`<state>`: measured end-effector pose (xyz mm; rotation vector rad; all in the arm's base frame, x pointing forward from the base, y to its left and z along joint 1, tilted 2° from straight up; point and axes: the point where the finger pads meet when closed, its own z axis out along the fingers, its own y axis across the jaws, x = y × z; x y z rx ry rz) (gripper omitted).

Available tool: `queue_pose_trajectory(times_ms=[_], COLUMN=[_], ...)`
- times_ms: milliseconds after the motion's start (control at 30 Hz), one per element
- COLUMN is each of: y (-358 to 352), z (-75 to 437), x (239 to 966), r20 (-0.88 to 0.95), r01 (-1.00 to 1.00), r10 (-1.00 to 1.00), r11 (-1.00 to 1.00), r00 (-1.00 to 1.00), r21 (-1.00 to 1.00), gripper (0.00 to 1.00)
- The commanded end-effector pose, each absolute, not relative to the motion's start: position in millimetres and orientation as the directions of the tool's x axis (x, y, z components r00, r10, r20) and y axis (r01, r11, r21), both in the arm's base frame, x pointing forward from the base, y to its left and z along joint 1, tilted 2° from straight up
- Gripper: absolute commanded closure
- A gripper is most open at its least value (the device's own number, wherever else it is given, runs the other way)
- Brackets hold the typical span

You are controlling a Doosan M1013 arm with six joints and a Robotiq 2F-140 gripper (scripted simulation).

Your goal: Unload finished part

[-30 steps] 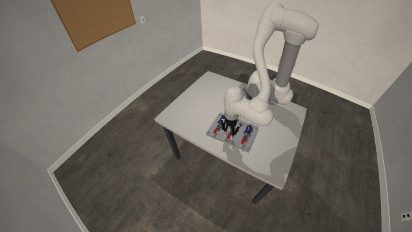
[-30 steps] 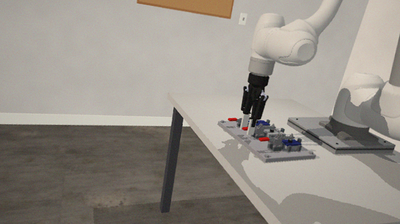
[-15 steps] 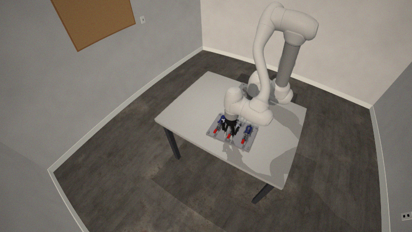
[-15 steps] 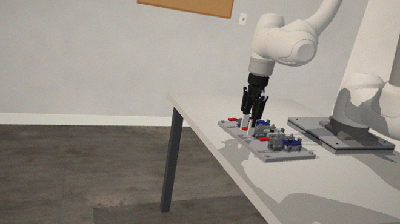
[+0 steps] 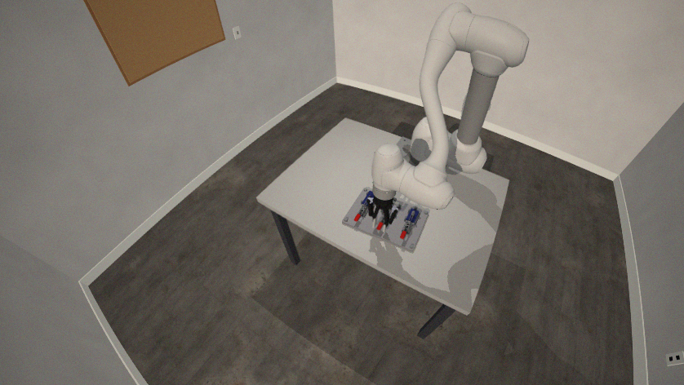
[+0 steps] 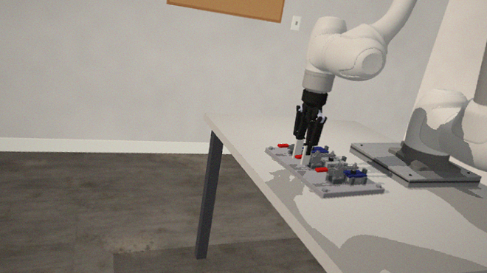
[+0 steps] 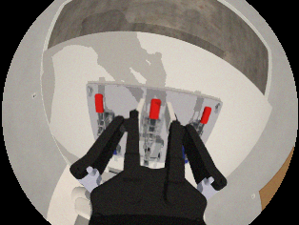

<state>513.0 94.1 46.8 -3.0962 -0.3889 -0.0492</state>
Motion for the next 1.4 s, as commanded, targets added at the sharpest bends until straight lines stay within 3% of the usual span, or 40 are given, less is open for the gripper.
queue_pose_trajectory(times_ms=[0,633,667,1367], y=[96.2,96.1,96.1,96.0], z=[44.1,44.2,44.2,44.3], x=[511.0,511.1,511.1,511.2], r20=[0.031,0.031,0.031,0.031], r01=[0.245,0.246,0.246,0.248], r10=[0.244,0.245,0.246,0.247], r11=[-0.969,-0.969,-0.969,-0.969], r00=[0.969,0.969,0.969,0.968], r21=[-0.021,-0.021,-0.021,-0.021], gripper=[0.72,0.72,0.89,0.89])
